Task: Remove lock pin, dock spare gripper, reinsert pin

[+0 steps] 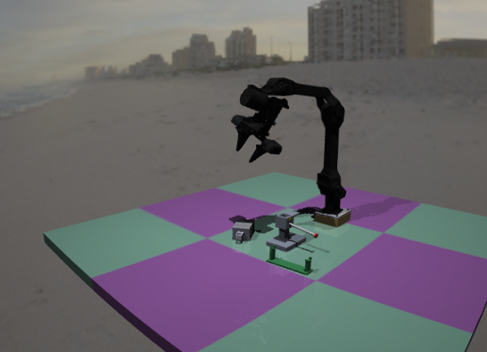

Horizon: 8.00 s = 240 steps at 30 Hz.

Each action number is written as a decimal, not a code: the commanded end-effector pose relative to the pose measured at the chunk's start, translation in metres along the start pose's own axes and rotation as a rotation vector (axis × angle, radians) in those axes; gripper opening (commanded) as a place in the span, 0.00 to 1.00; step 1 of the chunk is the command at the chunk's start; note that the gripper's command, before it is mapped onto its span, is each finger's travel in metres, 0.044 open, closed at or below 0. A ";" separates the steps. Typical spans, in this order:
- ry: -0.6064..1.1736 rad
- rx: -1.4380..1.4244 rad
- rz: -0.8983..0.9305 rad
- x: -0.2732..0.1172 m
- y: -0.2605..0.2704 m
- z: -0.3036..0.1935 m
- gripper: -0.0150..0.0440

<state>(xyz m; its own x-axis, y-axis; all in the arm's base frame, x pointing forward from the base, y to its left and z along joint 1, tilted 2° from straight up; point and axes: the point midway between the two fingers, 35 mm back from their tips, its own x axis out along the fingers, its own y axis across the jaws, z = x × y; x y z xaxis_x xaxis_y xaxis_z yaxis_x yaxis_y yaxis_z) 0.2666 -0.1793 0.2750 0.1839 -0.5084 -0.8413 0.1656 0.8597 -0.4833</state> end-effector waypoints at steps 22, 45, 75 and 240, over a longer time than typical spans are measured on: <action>-0.225 -1.524 0.539 -0.027 0.266 -0.010 0.76; -0.220 -1.515 0.549 0.046 0.297 -0.026 0.76; -0.220 -1.515 0.549 0.081 0.315 -0.036 0.76; -0.293 -1.497 0.683 0.000 0.373 0.037 0.25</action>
<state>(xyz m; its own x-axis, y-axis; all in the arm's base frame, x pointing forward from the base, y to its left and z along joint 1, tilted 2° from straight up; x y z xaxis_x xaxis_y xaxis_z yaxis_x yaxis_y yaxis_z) 0.3570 0.1391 0.1015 0.0166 0.1105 -0.9937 -0.9935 0.1142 -0.0039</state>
